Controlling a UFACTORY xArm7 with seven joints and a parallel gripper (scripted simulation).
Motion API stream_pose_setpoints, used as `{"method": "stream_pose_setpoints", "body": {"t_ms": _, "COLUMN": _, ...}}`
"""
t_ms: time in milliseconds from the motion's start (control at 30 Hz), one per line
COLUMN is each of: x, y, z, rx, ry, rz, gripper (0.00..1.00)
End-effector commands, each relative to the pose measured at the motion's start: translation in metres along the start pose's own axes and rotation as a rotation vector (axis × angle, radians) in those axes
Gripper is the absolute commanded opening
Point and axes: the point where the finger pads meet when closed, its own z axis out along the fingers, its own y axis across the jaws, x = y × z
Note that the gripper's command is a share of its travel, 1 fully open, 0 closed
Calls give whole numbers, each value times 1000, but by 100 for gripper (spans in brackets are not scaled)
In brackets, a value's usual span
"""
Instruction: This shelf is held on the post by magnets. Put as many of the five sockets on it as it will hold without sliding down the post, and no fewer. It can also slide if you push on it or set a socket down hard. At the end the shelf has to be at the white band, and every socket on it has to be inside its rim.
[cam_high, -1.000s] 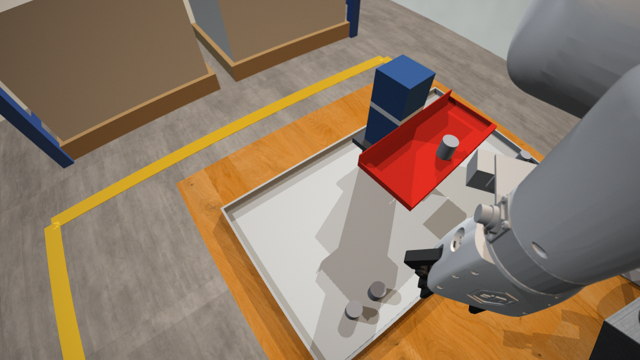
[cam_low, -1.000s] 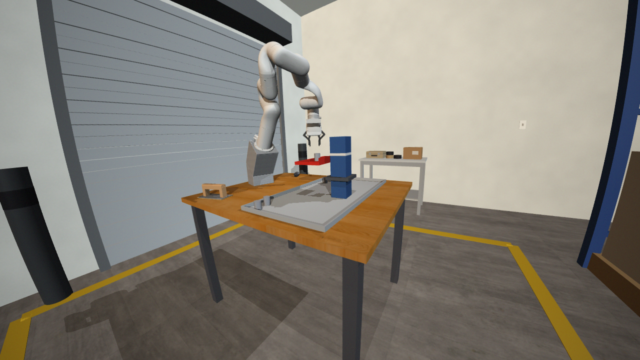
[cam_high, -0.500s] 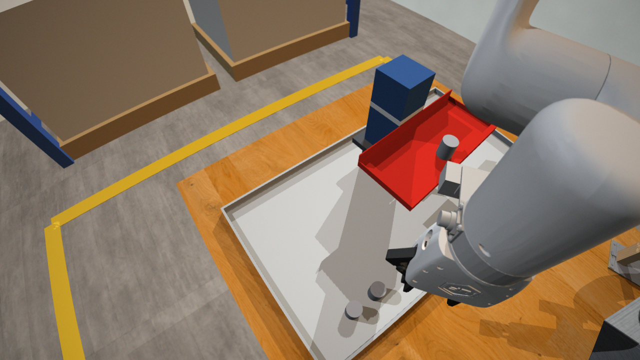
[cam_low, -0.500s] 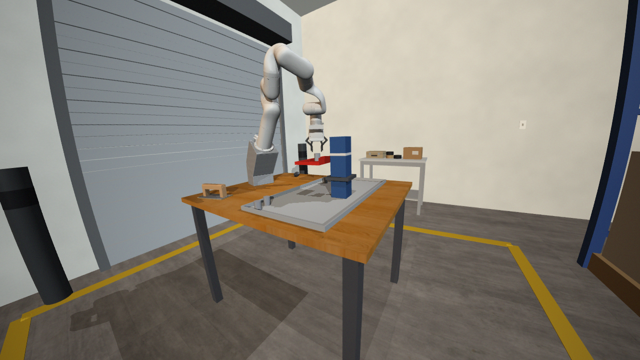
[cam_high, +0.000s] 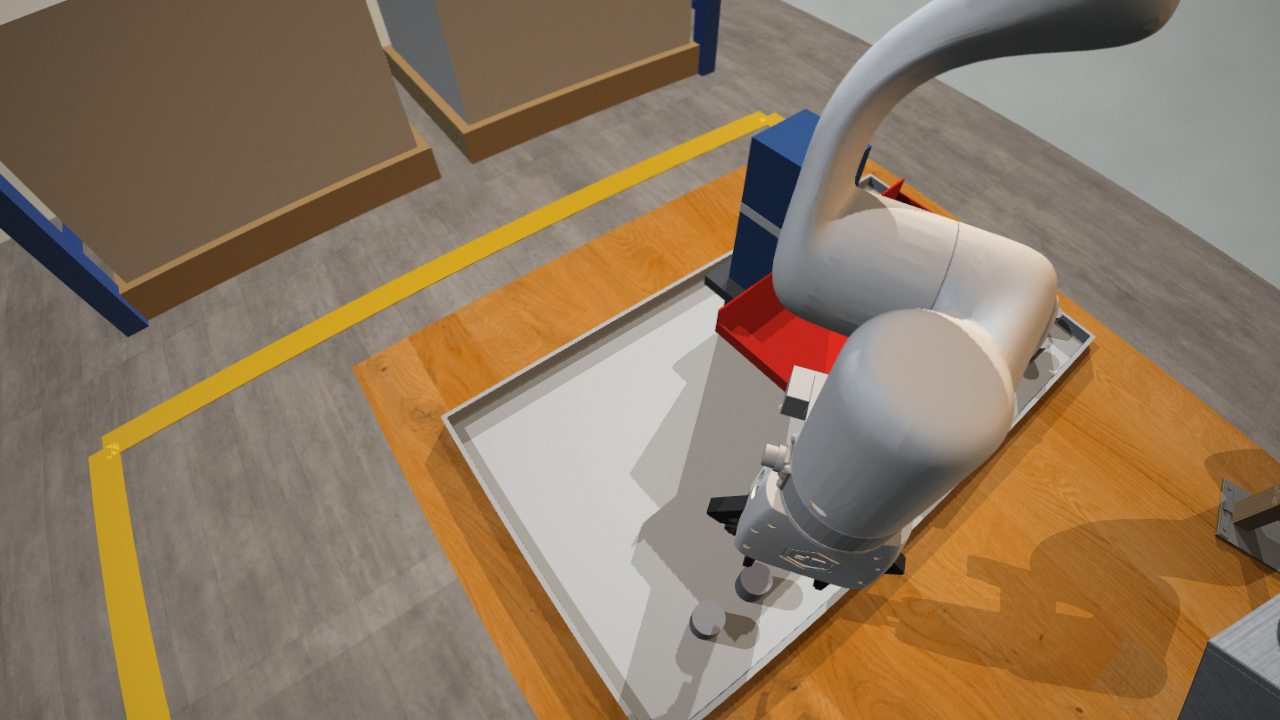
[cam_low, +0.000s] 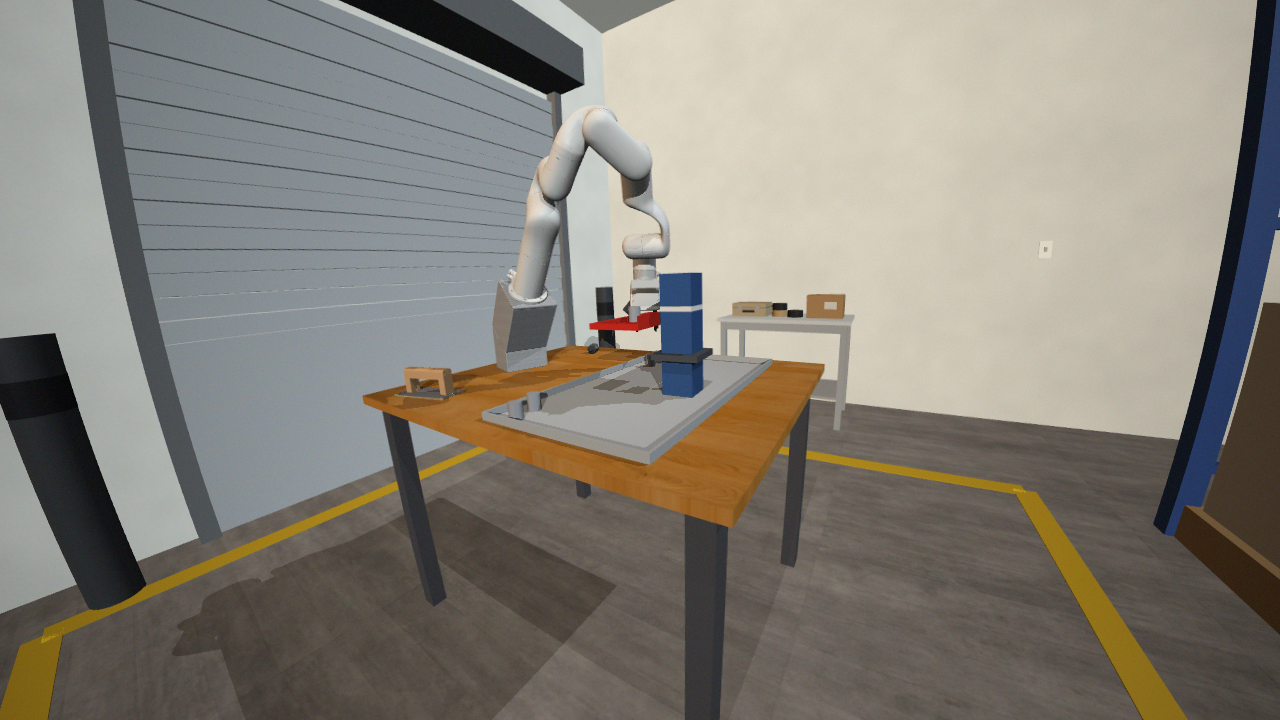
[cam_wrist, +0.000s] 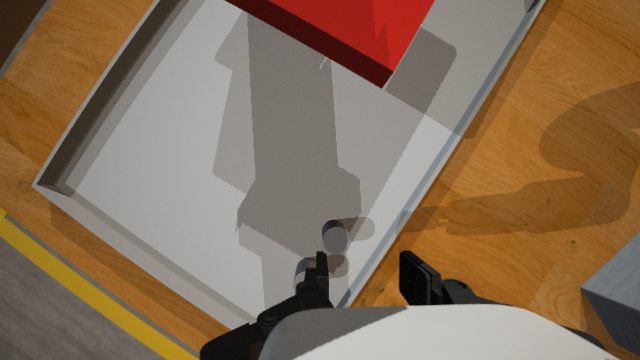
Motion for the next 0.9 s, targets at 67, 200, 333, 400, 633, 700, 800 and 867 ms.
{"method": "stream_pose_setpoints", "body": {"t_ms": 67, "x": -1, "y": -11, "z": 18, "rx": 10, "ry": -4, "rz": 1, "gripper": 61}}
{"method": "stream_pose_setpoints", "body": {"t_ms": 200, "x": -1, "y": -11, "z": 18, "rx": 10, "ry": -4, "rz": 1, "gripper": 61}}
{"method": "stream_pose_setpoints", "body": {"t_ms": 333, "x": -1, "y": -11, "z": 18, "rx": 10, "ry": -4, "rz": 1, "gripper": 61}}
{"method": "stream_pose_setpoints", "body": {"t_ms": 400, "x": -1, "y": -11, "z": 18, "rx": 10, "ry": -4, "rz": 1, "gripper": 61}}
{"method": "stream_pose_setpoints", "body": {"t_ms": 633, "x": -1, "y": -11, "z": 24, "rx": 10, "ry": -4, "rz": 1, "gripper": 61}}
{"method": "stream_pose_setpoints", "body": {"t_ms": 700, "x": -1, "y": -11, "z": 29, "rx": 10, "ry": -4, "rz": 1, "gripper": 61}}
{"method": "stream_pose_setpoints", "body": {"t_ms": 800, "x": -1, "y": -11, "z": 32, "rx": 10, "ry": -4, "rz": 1, "gripper": 61}}
{"method": "stream_pose_setpoints", "body": {"t_ms": 867, "x": -1, "y": -11, "z": 39, "rx": 10, "ry": -4, "rz": 1, "gripper": 61}}
